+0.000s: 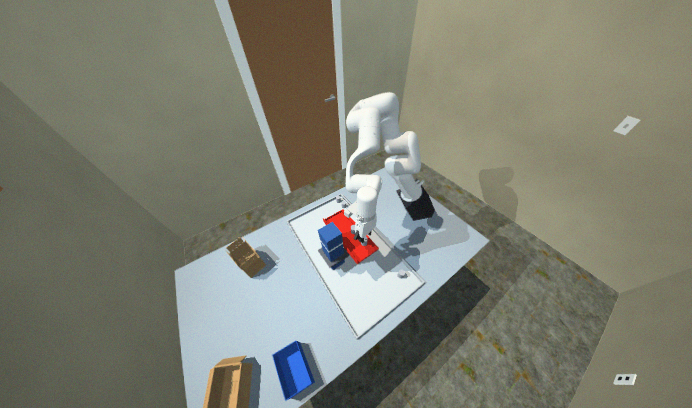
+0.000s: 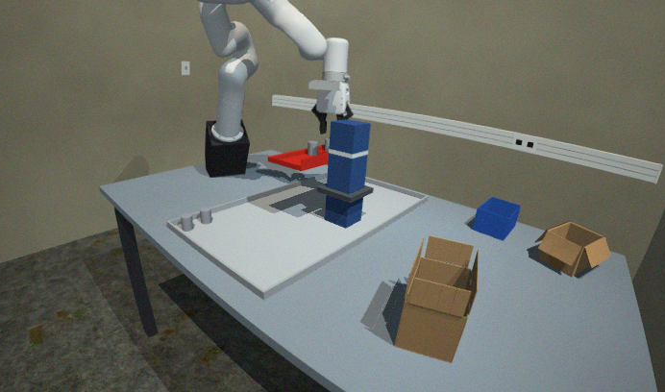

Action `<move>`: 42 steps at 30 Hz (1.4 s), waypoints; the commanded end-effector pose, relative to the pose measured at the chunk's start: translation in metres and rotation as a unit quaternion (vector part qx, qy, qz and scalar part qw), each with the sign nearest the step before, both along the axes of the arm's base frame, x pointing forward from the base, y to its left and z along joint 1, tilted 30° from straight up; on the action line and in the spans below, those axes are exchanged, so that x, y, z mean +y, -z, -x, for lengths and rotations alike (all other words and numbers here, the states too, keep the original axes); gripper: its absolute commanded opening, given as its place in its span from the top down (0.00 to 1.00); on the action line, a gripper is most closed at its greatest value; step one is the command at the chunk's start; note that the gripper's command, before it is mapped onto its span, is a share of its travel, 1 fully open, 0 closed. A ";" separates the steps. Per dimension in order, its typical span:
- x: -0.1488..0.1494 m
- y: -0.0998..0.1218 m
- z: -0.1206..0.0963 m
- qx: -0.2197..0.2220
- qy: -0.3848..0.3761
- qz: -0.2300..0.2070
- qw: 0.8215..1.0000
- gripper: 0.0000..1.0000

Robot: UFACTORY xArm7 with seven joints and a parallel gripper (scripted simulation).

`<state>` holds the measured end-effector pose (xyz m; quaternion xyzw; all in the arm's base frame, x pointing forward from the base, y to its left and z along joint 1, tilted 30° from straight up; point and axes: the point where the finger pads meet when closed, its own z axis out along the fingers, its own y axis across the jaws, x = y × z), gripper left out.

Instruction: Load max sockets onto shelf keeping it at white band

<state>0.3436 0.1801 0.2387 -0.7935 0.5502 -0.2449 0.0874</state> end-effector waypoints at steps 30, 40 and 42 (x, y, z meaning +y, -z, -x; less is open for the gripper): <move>0.006 -0.040 0.022 -0.001 -0.001 -0.001 1.000 0.48; -0.012 -0.040 0.034 -0.005 0.014 -0.006 1.000 0.00; -0.039 -0.035 0.053 -0.009 0.035 -0.017 0.999 0.00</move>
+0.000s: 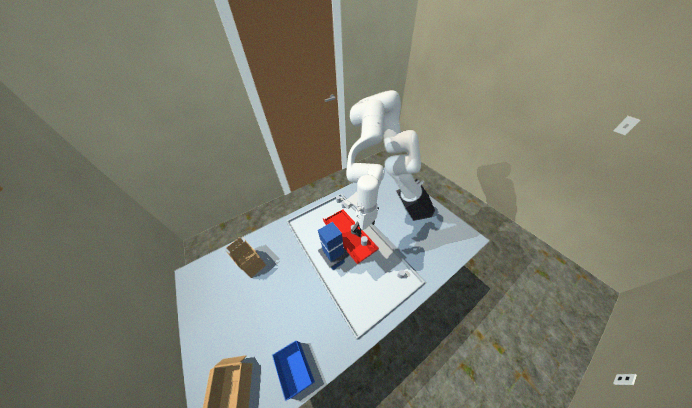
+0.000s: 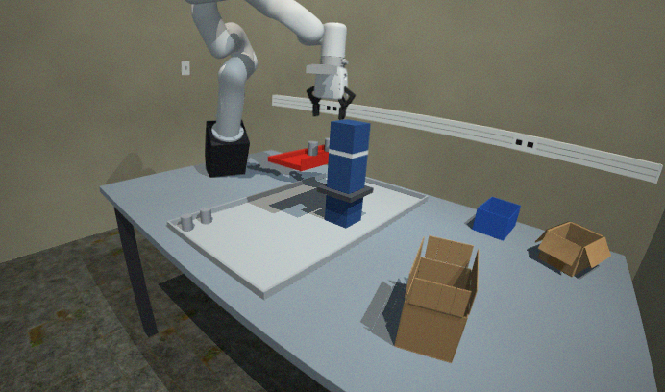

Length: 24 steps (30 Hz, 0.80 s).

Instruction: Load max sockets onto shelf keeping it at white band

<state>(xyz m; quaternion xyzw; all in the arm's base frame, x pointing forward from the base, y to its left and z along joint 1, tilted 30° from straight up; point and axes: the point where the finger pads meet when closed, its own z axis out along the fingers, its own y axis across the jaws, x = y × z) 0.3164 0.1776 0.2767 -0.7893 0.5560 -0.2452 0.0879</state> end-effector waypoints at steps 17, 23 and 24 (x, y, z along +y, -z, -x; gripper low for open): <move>-0.094 0.039 0.074 -0.015 0.082 -0.049 0.995 0.00; -0.069 0.003 0.095 -0.072 0.082 -0.064 0.992 0.00; -0.062 -0.008 0.105 -0.092 0.082 -0.071 0.990 0.00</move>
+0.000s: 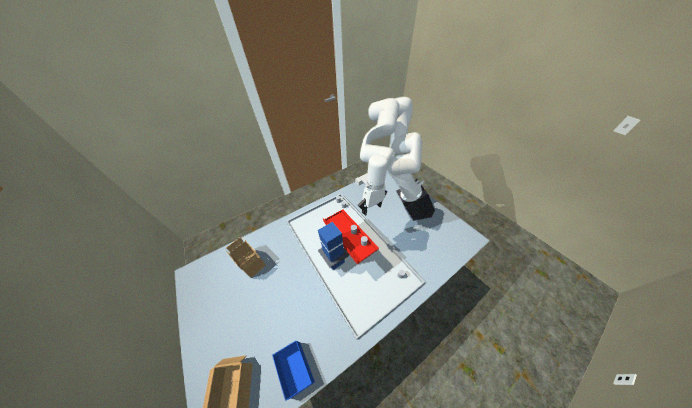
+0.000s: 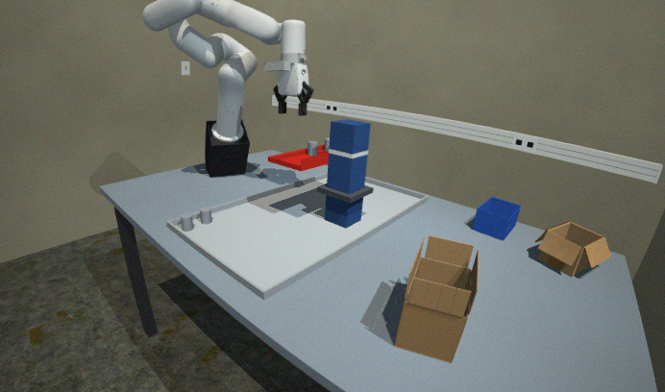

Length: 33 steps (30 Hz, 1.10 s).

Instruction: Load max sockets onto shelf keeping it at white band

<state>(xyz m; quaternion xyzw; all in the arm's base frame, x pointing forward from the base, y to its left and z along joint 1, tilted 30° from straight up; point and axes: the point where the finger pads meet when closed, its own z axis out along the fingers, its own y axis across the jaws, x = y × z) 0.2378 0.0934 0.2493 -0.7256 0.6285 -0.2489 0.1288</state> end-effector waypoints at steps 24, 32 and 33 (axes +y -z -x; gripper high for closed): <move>0.067 -0.092 0.186 -0.284 0.013 -0.127 0.950 0.00; 0.063 -0.076 0.236 -0.352 0.024 -0.181 0.918 0.00; 0.063 -0.076 0.236 -0.352 0.024 -0.181 0.918 0.00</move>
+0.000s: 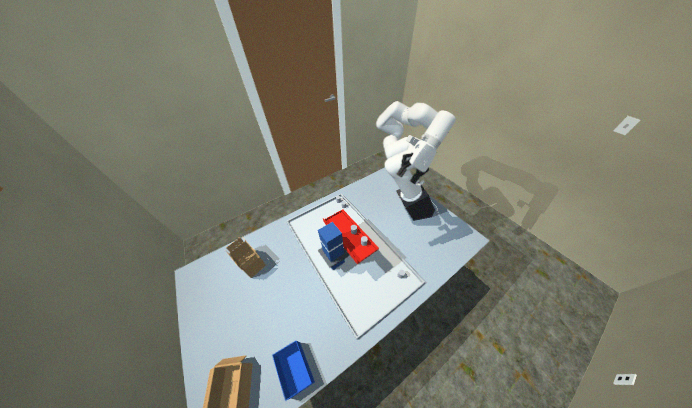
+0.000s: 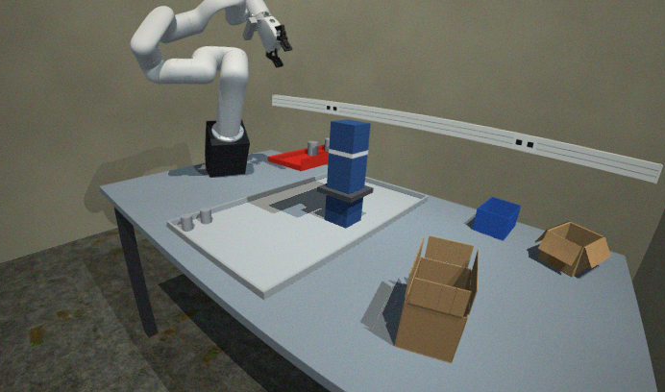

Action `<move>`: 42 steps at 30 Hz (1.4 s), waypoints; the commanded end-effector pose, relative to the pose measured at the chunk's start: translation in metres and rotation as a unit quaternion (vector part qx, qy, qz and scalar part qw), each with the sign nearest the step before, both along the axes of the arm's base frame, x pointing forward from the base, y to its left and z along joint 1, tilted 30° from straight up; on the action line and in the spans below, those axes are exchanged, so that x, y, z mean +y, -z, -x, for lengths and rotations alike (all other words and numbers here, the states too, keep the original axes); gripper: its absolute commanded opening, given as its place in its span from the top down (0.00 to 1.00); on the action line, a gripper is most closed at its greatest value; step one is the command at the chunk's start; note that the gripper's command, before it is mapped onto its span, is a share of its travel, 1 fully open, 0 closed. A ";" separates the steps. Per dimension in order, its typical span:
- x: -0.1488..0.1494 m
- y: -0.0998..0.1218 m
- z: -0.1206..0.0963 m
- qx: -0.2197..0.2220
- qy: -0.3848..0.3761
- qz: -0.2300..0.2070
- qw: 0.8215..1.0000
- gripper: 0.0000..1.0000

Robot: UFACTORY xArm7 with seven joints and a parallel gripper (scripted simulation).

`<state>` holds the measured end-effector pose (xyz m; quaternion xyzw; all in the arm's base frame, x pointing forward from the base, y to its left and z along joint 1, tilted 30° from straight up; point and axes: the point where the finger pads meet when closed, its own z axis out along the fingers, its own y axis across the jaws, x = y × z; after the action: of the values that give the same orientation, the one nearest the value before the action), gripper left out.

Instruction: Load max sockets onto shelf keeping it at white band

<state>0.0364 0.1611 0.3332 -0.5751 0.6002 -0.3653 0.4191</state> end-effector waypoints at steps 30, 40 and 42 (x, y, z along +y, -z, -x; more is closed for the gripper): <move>-0.008 0.022 0.055 -0.082 0.007 -0.066 0.994 0.00; -0.008 0.022 0.055 -0.082 0.007 -0.066 0.994 0.00; -0.008 0.022 0.055 -0.082 0.007 -0.066 0.994 0.00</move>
<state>-0.0178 0.1525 0.3104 -0.5094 0.5905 -0.3751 0.5011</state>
